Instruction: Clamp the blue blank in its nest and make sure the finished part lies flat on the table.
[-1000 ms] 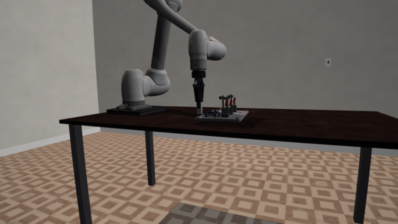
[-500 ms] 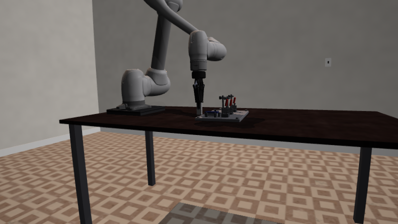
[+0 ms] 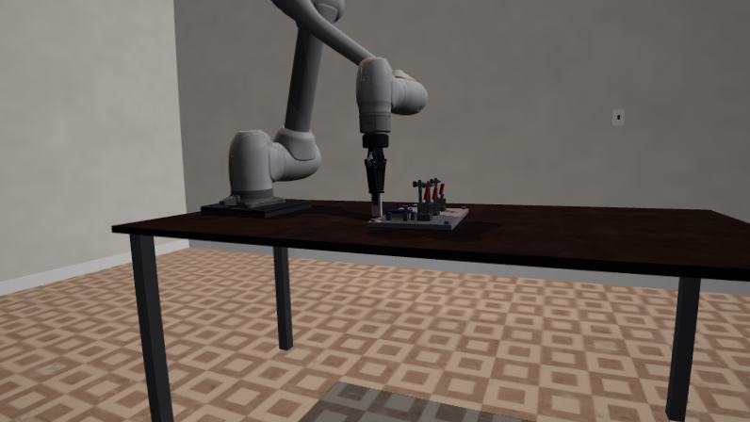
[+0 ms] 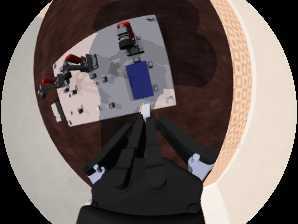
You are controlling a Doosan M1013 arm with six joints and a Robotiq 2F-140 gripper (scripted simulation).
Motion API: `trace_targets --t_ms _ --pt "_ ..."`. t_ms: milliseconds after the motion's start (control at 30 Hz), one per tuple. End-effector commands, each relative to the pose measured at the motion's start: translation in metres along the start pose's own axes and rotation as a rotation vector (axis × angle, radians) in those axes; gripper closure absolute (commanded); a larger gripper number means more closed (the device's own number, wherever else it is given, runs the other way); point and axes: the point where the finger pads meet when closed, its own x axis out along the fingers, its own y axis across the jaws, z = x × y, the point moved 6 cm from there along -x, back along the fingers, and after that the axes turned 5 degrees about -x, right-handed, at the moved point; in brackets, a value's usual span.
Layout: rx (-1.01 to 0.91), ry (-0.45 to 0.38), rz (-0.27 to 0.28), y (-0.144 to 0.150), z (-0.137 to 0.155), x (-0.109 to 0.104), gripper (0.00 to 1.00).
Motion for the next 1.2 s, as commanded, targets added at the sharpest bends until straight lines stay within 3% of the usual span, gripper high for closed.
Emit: trace_targets --t_ms 0,1167 --pt "0.0 0.0 0.0 0.0 -0.0008 -0.0001 1.0" --pt "0.0 0.0 0.0 0.0007 -0.0088 -0.0001 1.0"
